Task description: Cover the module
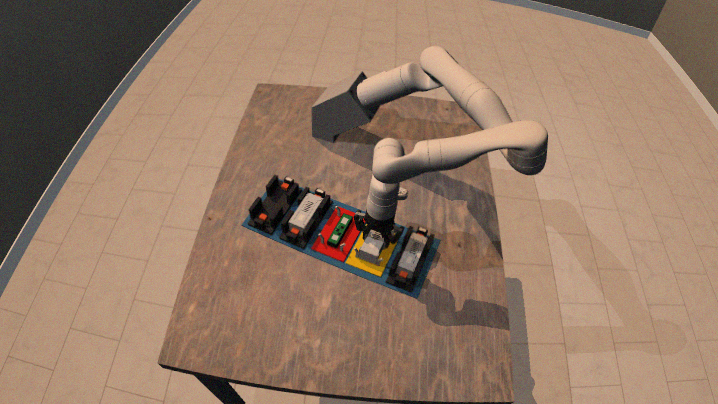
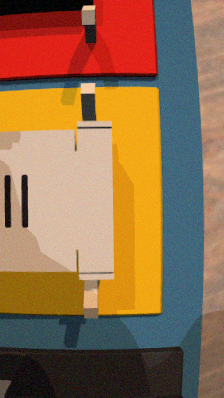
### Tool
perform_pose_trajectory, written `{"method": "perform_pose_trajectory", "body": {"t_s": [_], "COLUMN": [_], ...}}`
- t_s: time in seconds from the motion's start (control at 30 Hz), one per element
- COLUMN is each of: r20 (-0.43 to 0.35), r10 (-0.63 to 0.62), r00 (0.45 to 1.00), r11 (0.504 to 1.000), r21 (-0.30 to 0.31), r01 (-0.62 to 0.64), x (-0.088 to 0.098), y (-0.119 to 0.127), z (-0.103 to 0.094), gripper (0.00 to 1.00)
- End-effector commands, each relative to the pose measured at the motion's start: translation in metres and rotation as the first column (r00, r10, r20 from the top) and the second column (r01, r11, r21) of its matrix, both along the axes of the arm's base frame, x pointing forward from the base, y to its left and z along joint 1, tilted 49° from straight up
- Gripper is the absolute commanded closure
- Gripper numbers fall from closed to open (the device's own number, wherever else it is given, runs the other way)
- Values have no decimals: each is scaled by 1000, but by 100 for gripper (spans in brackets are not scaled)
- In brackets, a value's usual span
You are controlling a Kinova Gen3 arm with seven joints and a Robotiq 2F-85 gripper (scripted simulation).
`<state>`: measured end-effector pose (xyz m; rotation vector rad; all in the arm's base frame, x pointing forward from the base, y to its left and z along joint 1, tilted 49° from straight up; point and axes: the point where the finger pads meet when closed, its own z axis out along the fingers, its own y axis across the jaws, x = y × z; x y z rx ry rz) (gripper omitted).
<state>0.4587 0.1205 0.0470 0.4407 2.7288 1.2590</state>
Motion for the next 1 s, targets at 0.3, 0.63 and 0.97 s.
{"method": "perform_pose_trajectory", "body": {"t_s": [0.3, 0.63, 0.97], "r20": [1, 1, 1], "r10": [-1, -1, -1], "r00": [1000, 1000, 1000], "r11": [1000, 1000, 1000], "r21": [0, 0, 0], "r01": [1, 1, 1], "x": [1, 1, 1], "y": [1, 2, 2], "z": [-1, -2, -2], "gripper": [100, 100, 100]}}
